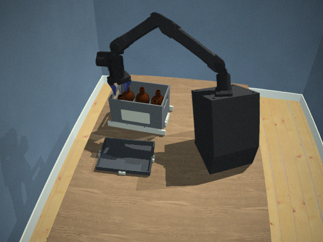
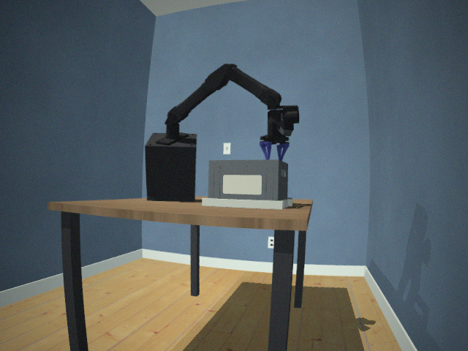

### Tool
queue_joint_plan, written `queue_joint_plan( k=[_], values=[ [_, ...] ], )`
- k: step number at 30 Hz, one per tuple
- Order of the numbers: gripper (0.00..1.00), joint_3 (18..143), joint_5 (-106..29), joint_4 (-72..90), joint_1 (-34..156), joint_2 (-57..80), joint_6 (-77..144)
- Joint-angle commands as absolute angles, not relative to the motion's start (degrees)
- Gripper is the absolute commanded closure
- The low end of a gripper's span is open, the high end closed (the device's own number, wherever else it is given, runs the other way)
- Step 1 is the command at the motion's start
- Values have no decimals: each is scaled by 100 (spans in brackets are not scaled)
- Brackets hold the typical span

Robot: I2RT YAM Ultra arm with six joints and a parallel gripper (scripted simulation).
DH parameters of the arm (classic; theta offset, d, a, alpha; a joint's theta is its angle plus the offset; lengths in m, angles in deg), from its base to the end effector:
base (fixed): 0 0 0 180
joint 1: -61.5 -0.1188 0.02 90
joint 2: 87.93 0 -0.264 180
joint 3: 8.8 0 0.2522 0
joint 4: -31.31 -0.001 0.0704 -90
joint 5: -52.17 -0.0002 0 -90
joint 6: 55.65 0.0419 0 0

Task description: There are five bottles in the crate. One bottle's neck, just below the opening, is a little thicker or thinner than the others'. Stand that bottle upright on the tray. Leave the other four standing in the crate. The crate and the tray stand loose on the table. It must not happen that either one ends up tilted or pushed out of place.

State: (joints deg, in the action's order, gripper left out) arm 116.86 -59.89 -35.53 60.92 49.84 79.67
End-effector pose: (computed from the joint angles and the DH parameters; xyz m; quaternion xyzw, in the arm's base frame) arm 0.4829 -0.0098 0.1361 0.3889 0.8964 -0.1385 0.1613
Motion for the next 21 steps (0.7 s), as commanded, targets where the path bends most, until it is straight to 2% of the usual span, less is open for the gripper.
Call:
queue_joint_plan(
  k=[1, 21],
  values=[
    [39, 11709, -6010, -3468, 6056, 4900, 7929],
    [39, 11815, -6010, -3500, 6056, 4945, 7928]
  ],
)
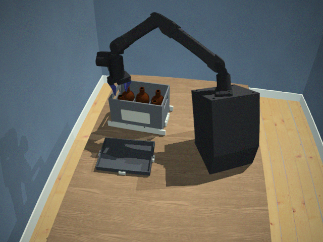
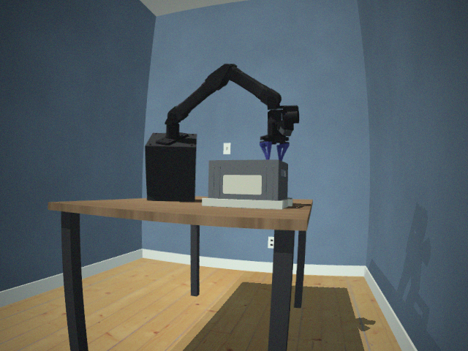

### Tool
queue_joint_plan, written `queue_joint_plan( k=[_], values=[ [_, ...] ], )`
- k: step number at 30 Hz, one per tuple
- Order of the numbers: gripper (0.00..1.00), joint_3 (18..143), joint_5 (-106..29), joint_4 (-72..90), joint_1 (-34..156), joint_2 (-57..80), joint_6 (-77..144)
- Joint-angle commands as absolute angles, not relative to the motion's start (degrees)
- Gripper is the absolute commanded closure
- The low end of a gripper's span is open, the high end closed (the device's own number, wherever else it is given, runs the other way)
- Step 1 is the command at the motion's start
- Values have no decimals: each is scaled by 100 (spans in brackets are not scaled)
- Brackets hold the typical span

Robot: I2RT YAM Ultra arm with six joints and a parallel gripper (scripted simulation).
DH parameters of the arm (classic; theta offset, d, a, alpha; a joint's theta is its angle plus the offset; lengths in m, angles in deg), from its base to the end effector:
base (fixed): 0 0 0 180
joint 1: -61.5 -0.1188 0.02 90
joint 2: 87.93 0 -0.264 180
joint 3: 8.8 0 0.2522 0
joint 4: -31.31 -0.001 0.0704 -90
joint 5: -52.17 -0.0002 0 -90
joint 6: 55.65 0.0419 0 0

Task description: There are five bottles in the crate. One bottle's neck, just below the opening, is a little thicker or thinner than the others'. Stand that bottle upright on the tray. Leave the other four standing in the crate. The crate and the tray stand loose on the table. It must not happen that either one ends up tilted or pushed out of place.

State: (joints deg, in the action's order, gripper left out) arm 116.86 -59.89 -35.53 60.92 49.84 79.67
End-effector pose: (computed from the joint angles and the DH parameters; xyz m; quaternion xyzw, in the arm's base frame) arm 0.4829 -0.0098 0.1361 0.3889 0.8964 -0.1385 0.1613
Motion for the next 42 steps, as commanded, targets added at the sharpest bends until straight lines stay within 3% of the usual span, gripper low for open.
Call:
queue_joint_plan(
  k=[1, 42],
  values=[
    [39, 11839, -6009, -3512, 6056, 4963, 7928],
    [39, 11859, -6010, -3575, 6058, 4903, 7929]
  ],
)
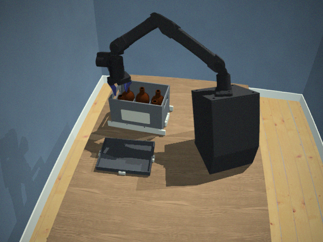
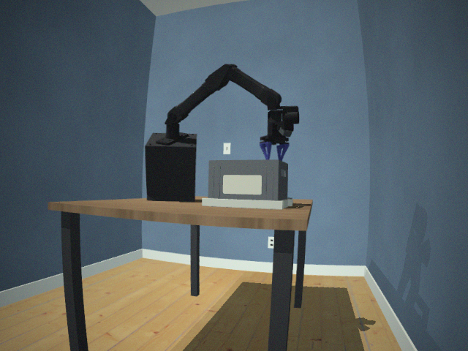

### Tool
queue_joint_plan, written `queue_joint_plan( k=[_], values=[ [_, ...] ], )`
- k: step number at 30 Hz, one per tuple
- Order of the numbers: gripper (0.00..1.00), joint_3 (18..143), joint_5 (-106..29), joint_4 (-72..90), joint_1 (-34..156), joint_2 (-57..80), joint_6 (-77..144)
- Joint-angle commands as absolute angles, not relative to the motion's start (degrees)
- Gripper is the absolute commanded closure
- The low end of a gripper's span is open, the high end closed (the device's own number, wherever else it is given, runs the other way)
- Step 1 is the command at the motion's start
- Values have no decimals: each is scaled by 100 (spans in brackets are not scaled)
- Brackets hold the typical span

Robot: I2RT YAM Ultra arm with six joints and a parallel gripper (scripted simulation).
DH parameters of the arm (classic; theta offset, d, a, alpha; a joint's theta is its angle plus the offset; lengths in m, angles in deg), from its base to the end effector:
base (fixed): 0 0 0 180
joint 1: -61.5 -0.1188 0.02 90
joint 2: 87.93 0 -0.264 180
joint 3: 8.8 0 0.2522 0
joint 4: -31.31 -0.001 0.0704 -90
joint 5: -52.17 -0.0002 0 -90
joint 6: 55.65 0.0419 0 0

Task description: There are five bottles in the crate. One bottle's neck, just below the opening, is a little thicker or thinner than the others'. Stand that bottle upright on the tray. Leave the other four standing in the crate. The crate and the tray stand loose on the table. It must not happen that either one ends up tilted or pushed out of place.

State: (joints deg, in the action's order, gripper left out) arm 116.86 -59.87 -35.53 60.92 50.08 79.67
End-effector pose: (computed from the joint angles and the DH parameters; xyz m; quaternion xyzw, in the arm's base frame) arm 0.4830 -0.0098 0.1341 0.3886 0.8968 -0.1392 0.1593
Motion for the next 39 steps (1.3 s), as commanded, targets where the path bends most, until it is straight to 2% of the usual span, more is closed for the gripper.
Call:
queue_joint_plan(
  k=[1, 39],
  values=[
    [39, 11859, -6010, -3575, 6058, 4903, 7929],
    [39, 11946, -6005, -3660, 6058, 4988, 7918]
  ],
)
